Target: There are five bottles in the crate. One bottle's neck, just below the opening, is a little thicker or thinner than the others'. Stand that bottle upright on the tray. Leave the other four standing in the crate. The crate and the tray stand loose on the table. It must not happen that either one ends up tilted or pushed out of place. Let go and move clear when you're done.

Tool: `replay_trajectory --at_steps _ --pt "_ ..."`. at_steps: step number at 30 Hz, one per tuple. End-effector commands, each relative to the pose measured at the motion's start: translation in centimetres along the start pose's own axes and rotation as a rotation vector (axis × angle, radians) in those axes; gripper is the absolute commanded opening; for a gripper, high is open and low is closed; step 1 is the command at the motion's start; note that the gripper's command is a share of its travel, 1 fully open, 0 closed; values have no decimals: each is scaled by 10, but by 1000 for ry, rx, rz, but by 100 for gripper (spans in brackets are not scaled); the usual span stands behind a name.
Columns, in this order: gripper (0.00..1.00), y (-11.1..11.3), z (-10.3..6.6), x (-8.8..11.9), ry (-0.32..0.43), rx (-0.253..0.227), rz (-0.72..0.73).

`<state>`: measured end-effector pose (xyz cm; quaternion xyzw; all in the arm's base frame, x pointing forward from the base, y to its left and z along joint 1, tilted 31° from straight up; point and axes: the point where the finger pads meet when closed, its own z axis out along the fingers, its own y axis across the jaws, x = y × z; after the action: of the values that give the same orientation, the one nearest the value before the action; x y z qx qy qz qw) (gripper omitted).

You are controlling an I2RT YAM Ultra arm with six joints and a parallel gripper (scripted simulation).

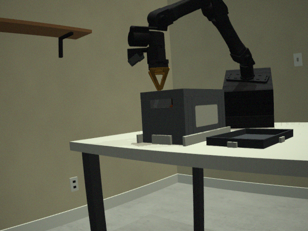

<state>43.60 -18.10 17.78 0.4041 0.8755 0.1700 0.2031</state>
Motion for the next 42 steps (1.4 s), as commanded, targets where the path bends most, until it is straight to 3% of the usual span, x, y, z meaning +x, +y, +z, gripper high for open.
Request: replay_trajectory --at_steps 1,42 --pt "61 -3 -6 -13 -35 3 -1" --pt "61 -1 -13 -12 -42 0 -5"
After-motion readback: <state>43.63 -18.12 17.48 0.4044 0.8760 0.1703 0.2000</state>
